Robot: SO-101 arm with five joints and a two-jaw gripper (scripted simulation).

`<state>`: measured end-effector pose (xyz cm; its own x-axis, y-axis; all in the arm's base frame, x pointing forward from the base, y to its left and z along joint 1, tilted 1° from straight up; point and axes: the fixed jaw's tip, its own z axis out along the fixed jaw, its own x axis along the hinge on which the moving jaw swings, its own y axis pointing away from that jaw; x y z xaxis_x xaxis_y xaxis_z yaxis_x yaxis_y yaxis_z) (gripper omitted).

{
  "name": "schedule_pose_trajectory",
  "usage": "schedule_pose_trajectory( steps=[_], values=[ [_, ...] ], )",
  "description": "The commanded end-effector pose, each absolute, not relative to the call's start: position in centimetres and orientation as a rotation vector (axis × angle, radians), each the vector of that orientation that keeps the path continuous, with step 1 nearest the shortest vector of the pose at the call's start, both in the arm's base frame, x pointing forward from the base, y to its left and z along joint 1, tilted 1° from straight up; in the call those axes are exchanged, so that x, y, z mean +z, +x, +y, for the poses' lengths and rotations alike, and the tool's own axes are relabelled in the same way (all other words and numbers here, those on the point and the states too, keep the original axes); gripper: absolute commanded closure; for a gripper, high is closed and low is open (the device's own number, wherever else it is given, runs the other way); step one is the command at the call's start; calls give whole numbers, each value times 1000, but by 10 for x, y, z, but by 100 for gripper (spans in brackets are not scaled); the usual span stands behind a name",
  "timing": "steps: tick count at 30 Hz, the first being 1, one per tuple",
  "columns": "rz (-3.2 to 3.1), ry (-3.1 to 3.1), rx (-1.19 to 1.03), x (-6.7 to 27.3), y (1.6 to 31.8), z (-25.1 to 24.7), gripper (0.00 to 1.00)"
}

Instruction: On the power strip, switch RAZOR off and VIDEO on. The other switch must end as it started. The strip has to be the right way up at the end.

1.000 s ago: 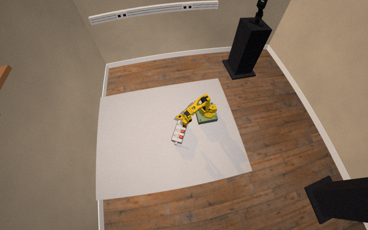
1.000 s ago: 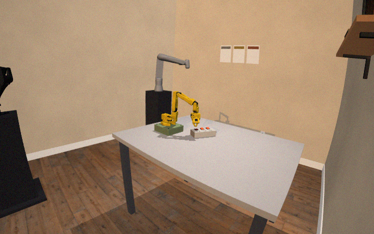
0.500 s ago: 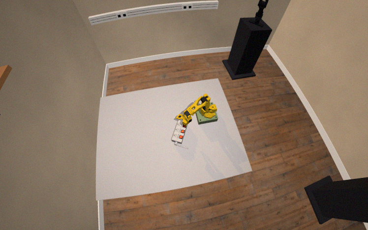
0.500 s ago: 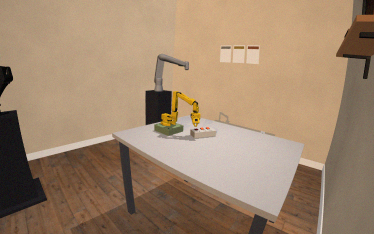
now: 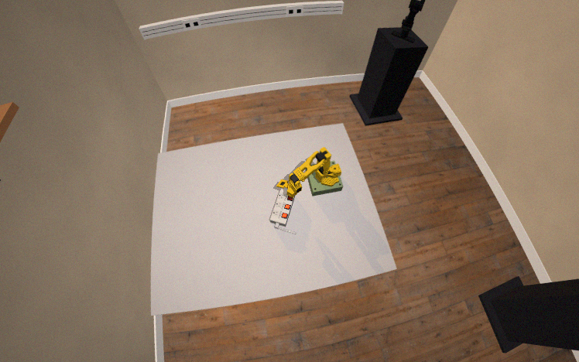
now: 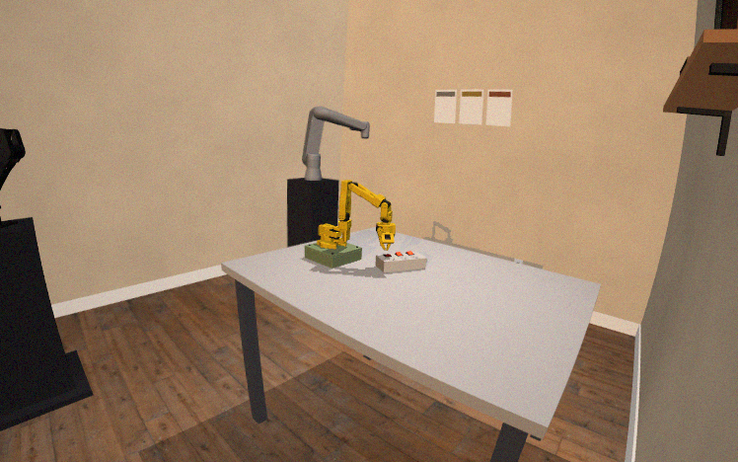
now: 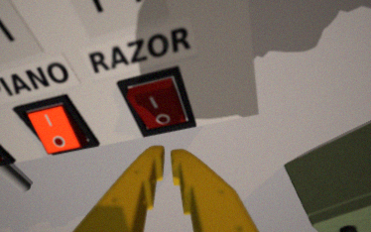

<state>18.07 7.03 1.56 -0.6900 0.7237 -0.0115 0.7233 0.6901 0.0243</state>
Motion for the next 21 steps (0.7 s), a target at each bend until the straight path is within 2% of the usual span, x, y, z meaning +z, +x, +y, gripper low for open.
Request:
schedule_pose_trajectory(
  steps=[1, 21],
  values=[
    [2893, 1206, 11, 14, 180, 68, 100],
    [2983, 961, 9, 16, 181, 63, 100]
  ],
)
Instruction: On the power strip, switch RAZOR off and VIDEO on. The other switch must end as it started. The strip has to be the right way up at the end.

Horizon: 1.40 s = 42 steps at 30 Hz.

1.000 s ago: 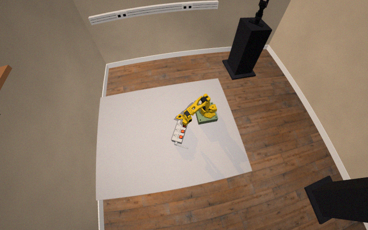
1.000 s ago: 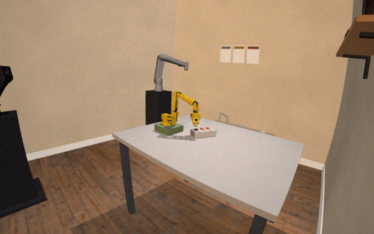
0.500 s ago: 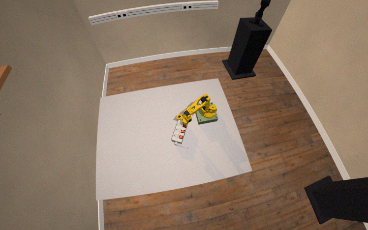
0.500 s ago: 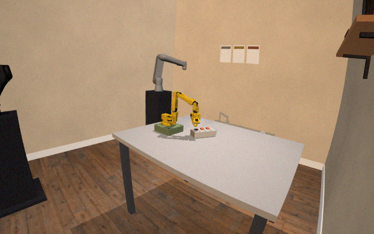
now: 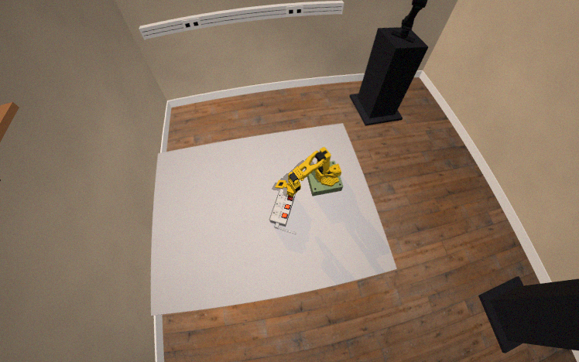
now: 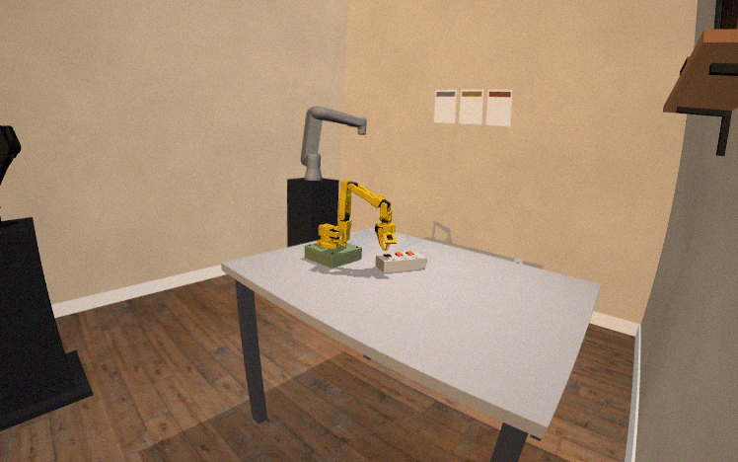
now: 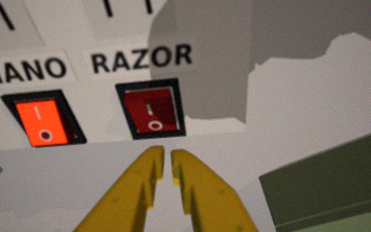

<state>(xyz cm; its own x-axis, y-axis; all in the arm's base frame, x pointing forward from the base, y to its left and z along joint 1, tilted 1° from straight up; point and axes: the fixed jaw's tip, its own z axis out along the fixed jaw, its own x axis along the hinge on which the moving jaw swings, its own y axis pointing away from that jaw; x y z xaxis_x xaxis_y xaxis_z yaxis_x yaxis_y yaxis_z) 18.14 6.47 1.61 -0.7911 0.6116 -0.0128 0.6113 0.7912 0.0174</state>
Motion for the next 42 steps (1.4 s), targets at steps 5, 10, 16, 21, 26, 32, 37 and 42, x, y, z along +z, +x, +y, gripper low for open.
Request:
schedule_pose_trajectory(
  steps=[5, 10, 16, 21, 26, 32, 37, 42],
  values=[
    [3002, 899, 8, 16, 182, 61, 100],
    [3034, 782, 8, 17, 182, 58, 100],
    [3072, 616, 7, 18, 182, 54, 100],
    [3089, 523, 6, 19, 183, 52, 100],
    [3113, 354, 5, 20, 183, 48, 100],
    [3130, 128, 3, 21, 183, 42, 100],
    [3133, 7, 2, 22, 183, 39, 100],
    [3126, -207, 1, 23, 182, 33, 100]
  ],
)
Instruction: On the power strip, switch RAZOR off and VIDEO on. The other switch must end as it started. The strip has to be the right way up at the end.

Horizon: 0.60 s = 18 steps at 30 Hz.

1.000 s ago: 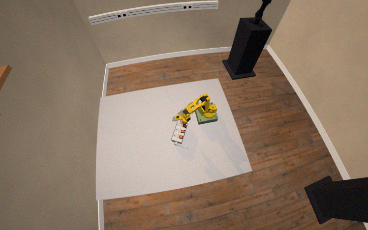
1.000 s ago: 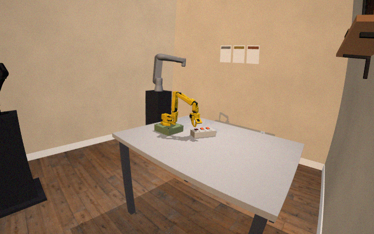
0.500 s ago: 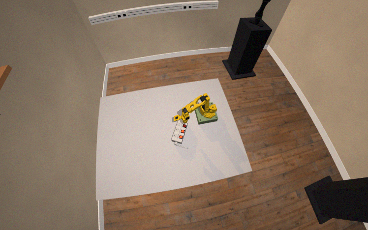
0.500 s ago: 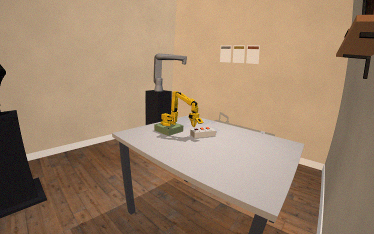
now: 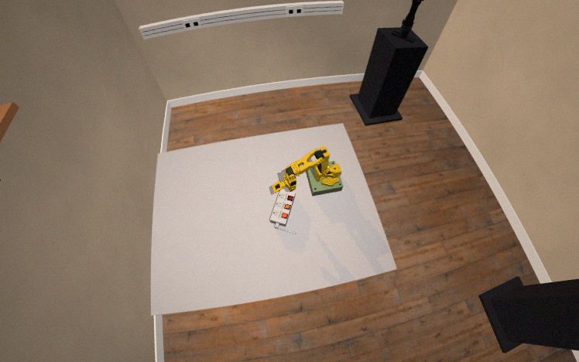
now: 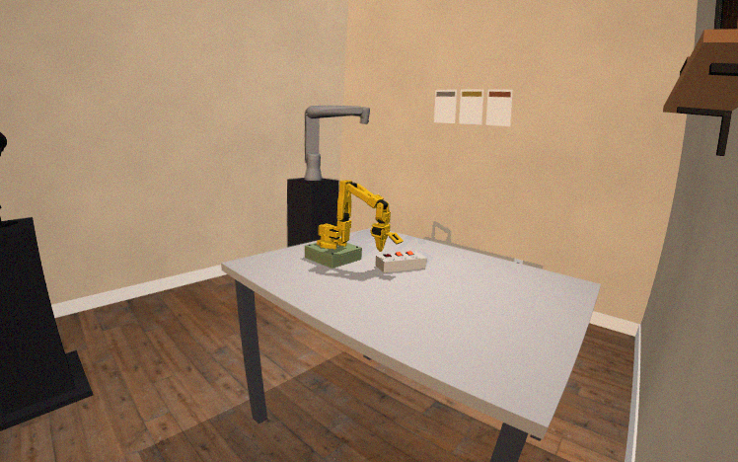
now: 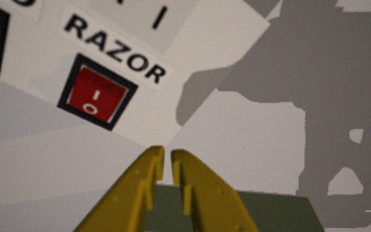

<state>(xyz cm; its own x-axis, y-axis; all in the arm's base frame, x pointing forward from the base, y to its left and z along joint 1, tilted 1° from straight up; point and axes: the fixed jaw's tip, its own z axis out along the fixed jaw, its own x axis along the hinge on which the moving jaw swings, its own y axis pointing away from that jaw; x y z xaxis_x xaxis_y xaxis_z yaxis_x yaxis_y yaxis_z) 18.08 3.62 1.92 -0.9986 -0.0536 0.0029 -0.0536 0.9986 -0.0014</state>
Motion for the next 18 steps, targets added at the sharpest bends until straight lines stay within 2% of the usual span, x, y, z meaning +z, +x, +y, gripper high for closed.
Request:
schedule_pose_trajectory(
  steps=[1, 18],
  values=[
    [-3140, 253, -1, 23, 182, 32, 100],
    [-2998, 965, 4, 28, 180, 11, 100]
  ],
)
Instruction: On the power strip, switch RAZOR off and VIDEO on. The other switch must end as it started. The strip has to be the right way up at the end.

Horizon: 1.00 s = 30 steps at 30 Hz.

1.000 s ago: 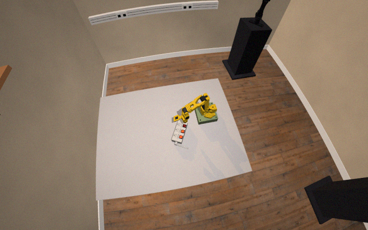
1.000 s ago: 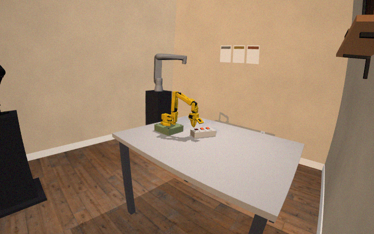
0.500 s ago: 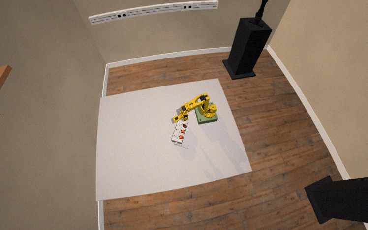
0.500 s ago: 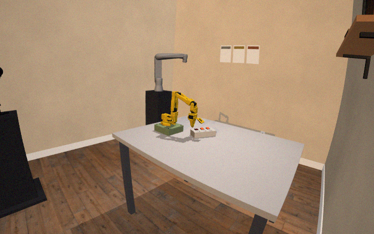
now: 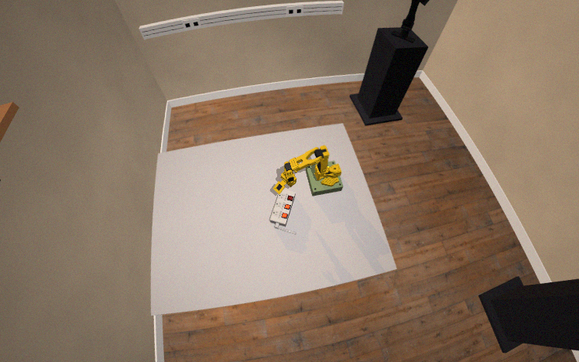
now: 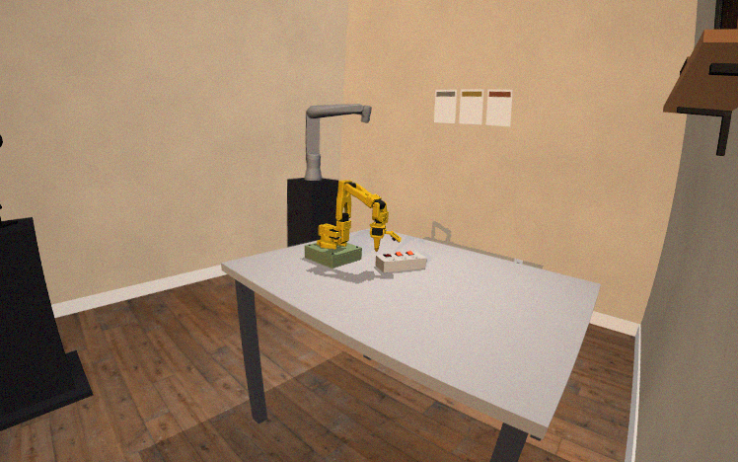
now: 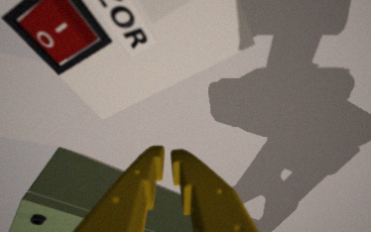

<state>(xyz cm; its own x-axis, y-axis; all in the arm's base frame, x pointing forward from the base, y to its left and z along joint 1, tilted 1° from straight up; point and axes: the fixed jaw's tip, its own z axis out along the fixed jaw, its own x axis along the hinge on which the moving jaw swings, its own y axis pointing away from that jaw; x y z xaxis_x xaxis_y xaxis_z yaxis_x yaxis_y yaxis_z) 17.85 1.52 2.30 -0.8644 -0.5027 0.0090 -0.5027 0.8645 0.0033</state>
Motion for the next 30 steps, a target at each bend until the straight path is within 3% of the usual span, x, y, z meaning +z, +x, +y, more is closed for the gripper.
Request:
schedule_pose_trajectory(
  steps=[1, 30],
  values=[
    [-2981, 1015, 4, 28, 180, 9, 100],
    [-2279, 2169, 9, 37, 173, -33, 100]
  ],
)
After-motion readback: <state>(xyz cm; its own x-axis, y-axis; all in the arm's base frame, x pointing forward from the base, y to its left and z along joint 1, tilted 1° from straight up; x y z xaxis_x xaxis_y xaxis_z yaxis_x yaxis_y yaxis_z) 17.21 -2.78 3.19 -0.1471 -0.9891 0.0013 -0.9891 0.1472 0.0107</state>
